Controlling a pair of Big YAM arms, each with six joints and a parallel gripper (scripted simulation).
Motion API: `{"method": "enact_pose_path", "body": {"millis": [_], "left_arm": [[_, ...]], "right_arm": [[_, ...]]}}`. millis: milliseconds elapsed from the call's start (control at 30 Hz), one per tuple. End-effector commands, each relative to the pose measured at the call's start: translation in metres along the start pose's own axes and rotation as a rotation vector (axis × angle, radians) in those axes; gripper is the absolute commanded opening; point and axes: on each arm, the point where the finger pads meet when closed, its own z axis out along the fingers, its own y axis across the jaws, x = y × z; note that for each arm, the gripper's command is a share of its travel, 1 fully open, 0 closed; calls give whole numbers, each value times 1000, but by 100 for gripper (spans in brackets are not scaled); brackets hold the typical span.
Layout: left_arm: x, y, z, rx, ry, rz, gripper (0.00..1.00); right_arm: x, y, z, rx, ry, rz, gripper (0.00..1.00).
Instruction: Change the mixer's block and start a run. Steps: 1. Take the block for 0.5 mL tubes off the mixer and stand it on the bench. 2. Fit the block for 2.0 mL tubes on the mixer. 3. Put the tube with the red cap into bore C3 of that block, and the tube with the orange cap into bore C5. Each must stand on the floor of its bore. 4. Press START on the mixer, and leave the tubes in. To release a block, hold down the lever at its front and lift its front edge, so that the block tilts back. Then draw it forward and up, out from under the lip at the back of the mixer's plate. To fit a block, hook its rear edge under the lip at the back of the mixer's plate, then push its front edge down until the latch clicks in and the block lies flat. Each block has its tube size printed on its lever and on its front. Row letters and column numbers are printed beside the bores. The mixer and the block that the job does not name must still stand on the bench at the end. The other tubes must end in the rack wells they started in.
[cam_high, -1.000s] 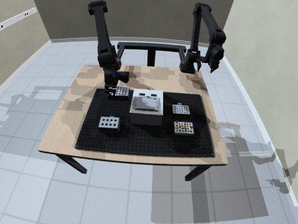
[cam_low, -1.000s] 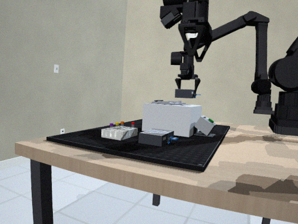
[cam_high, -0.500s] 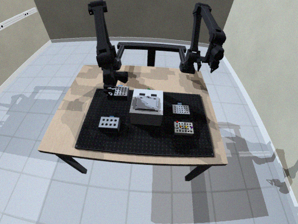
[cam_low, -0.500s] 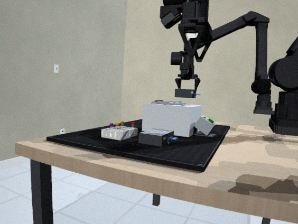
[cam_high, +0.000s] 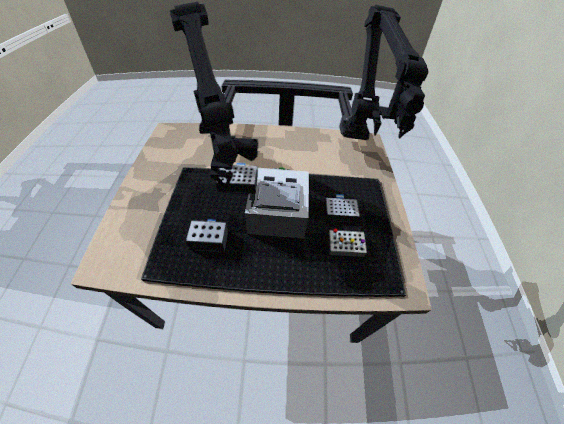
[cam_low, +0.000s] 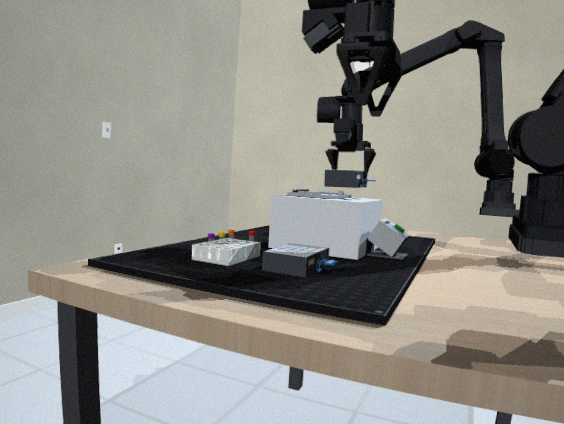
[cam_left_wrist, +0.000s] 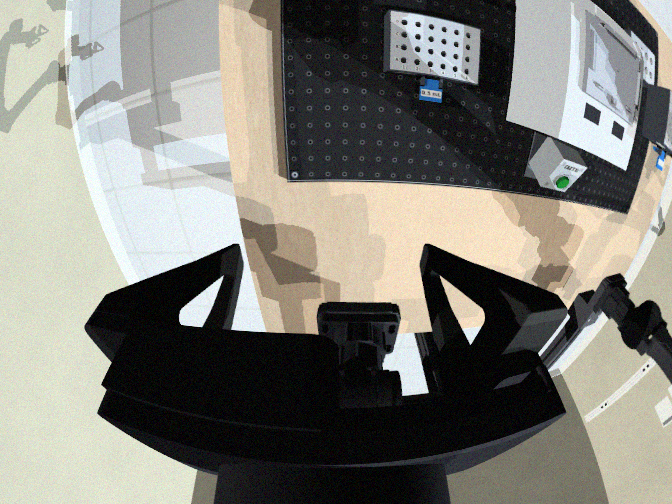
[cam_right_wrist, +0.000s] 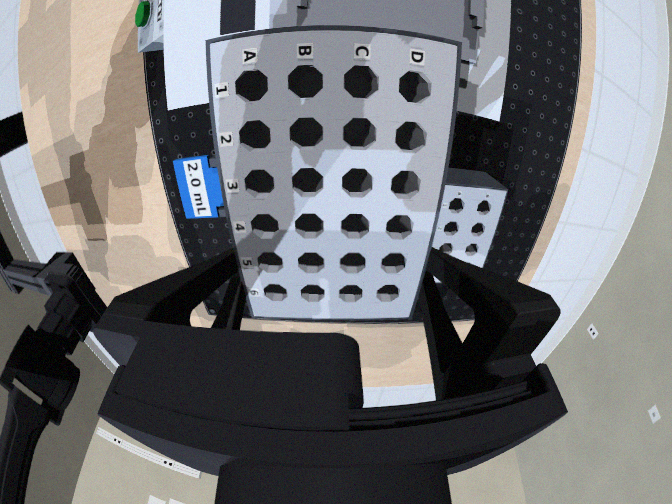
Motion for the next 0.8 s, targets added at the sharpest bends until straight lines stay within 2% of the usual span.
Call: {"method": "enact_pose_path", "body": {"millis": [0,167,367,600,767], "left_arm": [[-11,3,-14,-2,-45,-15,100],[-5,2,-6,0,-25,-13,100],[0,1,-1,1,-11,-12,100],[-7,2,-9,0,-32,-14,100],[-11,2,-15,-1,-45,-14,100]], "right_arm": [[-11,-45,-65,142,-57,46,0],[-32,-49,-73,166,-75,46,0],[-60,-44,-59,133,-66,26,0],[-59,-46,-66,137,-69,38,0],[-76,-53,-71,153,-88,44,0]]}}
